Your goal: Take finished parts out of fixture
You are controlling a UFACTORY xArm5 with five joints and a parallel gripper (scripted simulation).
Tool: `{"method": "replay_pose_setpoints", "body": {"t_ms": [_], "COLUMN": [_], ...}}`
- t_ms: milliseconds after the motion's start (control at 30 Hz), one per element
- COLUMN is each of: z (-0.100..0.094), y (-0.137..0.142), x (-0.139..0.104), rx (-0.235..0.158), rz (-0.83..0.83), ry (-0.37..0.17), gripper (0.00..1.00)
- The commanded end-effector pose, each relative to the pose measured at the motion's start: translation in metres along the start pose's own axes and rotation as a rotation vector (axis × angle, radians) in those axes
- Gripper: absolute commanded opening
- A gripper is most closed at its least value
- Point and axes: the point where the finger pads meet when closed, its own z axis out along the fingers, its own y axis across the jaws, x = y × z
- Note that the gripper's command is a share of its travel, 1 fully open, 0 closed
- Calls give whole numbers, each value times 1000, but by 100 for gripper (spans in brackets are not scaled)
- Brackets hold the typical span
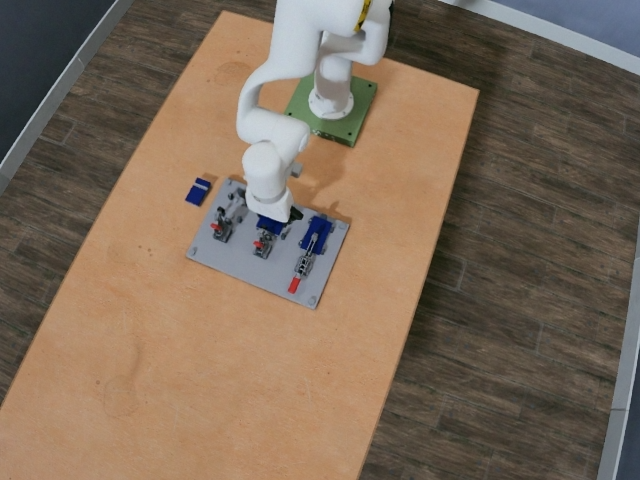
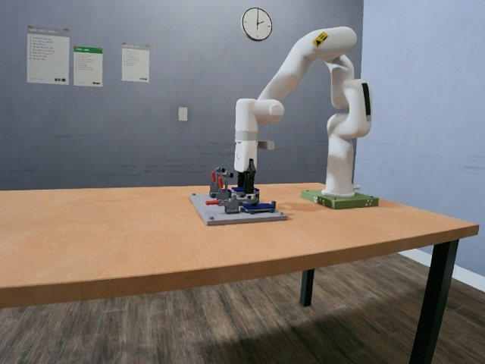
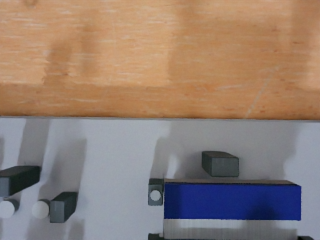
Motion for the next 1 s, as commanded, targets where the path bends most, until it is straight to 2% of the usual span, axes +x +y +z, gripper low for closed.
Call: {"method": "replay_pose_setpoints", "body": {"t_ms": [0, 967], "z": [-3, -15], "y": [0, 0], "x": [-1, 1], "rx": [0, 0], "rz": [0, 0], "ry": [-2, -2], "gripper": [0, 0]}}
